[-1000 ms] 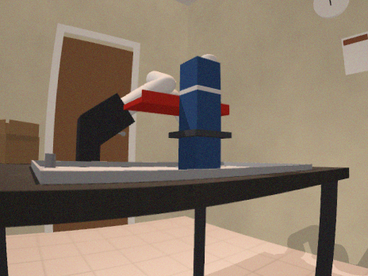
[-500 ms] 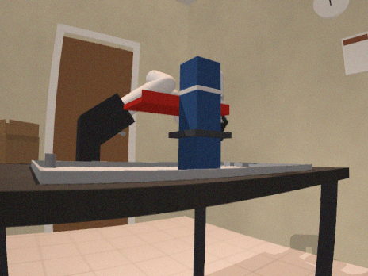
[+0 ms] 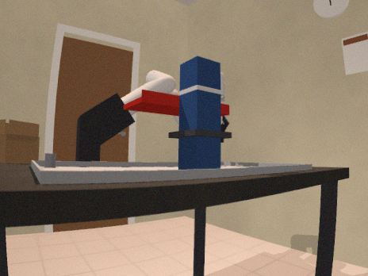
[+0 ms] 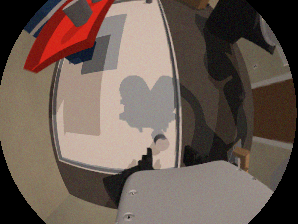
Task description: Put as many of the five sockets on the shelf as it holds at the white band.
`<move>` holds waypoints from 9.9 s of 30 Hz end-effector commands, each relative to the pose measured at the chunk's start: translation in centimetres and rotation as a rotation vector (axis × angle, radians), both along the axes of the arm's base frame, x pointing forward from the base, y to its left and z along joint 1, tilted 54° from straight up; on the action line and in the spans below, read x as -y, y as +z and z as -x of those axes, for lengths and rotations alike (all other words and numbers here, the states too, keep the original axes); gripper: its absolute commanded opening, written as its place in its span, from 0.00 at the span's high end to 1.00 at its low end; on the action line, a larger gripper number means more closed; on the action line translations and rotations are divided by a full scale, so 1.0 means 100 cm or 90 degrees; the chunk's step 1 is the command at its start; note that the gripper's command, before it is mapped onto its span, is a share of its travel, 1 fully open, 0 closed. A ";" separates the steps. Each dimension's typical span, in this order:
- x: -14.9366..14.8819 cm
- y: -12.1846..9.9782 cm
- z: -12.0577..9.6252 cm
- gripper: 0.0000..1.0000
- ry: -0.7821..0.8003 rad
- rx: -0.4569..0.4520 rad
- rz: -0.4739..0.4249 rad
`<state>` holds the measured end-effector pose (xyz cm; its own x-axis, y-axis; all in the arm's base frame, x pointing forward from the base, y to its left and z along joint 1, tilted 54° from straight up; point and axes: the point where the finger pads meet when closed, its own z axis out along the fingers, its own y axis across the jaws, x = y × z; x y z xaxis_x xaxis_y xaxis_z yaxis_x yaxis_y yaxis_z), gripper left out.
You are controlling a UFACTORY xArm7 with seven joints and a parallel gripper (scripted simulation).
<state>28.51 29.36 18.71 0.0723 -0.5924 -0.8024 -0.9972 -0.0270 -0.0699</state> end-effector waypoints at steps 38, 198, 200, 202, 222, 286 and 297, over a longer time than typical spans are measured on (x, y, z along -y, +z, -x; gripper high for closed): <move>-0.048 -0.034 -0.002 0.39 -0.001 0.001 -0.001; 0.015 0.010 0.013 1.00 -0.001 0.001 -0.001; 0.018 0.012 0.015 1.00 -0.001 0.001 -0.001; 0.025 0.017 0.018 1.00 -0.001 0.001 -0.001; 0.088 0.061 0.048 1.00 -0.001 0.001 -0.001; 0.228 -0.024 0.006 1.00 -0.004 -0.002 0.000; 0.229 -0.027 0.005 1.00 -0.001 0.001 -0.001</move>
<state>27.91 6.55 16.00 0.0735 -0.5918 -0.8027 -0.9971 -0.0264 -0.0718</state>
